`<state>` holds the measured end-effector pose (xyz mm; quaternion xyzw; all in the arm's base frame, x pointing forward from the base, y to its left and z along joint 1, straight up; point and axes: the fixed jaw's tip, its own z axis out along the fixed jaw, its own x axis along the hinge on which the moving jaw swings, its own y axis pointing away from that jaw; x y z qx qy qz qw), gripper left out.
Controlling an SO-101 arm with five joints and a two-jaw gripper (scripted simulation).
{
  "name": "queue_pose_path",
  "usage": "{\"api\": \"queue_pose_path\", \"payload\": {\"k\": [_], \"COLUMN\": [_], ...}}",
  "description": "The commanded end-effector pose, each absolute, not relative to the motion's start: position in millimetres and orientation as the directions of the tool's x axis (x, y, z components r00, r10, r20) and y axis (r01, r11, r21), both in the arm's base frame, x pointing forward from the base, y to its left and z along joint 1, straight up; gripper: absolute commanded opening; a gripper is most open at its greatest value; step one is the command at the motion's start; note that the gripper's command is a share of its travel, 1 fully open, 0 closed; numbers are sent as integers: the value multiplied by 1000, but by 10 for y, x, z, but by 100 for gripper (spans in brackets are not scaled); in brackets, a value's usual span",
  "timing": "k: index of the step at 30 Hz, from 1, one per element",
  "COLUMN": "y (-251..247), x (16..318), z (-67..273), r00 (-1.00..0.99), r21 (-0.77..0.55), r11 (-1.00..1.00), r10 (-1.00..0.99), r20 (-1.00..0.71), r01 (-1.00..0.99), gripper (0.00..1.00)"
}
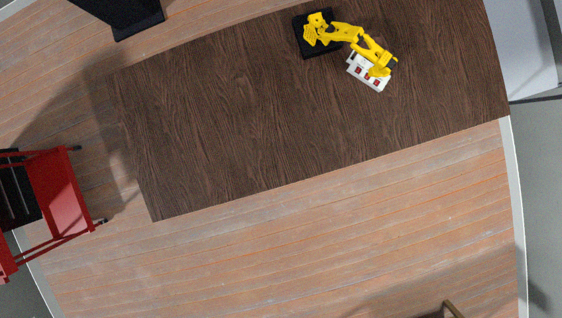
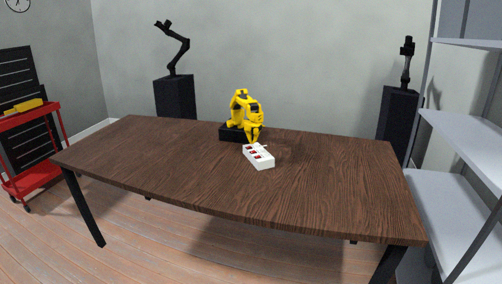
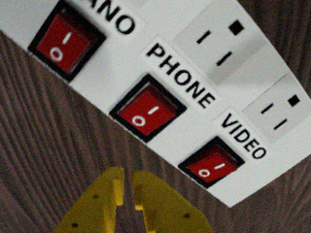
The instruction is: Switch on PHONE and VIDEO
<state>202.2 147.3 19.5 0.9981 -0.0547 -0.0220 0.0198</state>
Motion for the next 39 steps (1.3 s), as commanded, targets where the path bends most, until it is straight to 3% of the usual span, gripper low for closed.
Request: {"api": "queue_pose_path", "payload": {"k": [1, 11, 13, 25, 39], "y": [1405, 1299, 1299, 1178, 1075], "x": [2058, 2185, 2185, 2322, 2421], "z": [149, 139, 139, 128, 121], "r00": [998, 926, 926, 682, 372], "r21": [39, 9, 9, -10, -9], "r11": [-999, -927, -927, -682, -372], "r10": [15, 373, 373, 731, 928], "r20": [-56, -51, -51, -29, -10], "r01": [17, 374, 374, 731, 928], "gripper": [0, 0, 0, 0, 0]}}
